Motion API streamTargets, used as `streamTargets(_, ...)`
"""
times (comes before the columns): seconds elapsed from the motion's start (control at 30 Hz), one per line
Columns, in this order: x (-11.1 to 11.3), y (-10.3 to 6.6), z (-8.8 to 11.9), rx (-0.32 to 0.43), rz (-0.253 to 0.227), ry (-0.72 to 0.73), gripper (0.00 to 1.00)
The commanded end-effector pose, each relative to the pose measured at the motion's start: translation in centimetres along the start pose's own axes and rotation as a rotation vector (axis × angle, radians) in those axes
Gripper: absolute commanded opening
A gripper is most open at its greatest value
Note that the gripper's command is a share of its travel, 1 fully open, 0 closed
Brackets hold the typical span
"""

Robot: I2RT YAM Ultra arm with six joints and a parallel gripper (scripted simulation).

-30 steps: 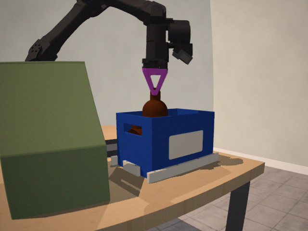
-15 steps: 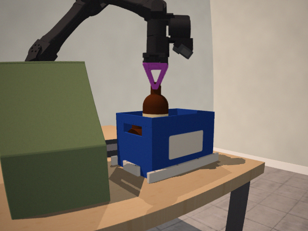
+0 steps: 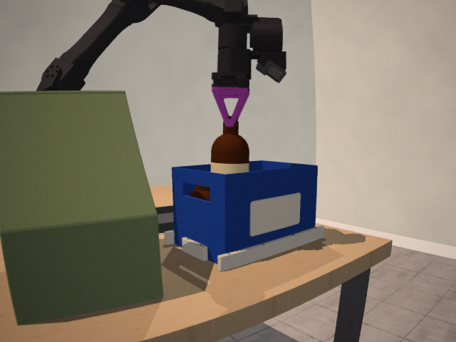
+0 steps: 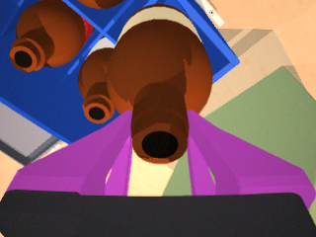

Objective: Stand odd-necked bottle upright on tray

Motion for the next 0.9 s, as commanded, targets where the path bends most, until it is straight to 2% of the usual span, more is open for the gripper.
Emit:
streamTargets(0.0,-0.06,-2.94,-0.42,-0.070,0.000,-0.011,0.00)
streamTargets(0.87,-0.06,-3.17,-0.47,-0.073,-0.001,-0.013,0.00)
Point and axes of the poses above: the point where the finger pads meet when closed, its own y axis out along the fingers, its own x axis across the jaws, z = x × y, the point moved 10 cm from there along -y, back along the fingers, and after that the axes turned 7 degrees about -y, right-handed, at the moved point
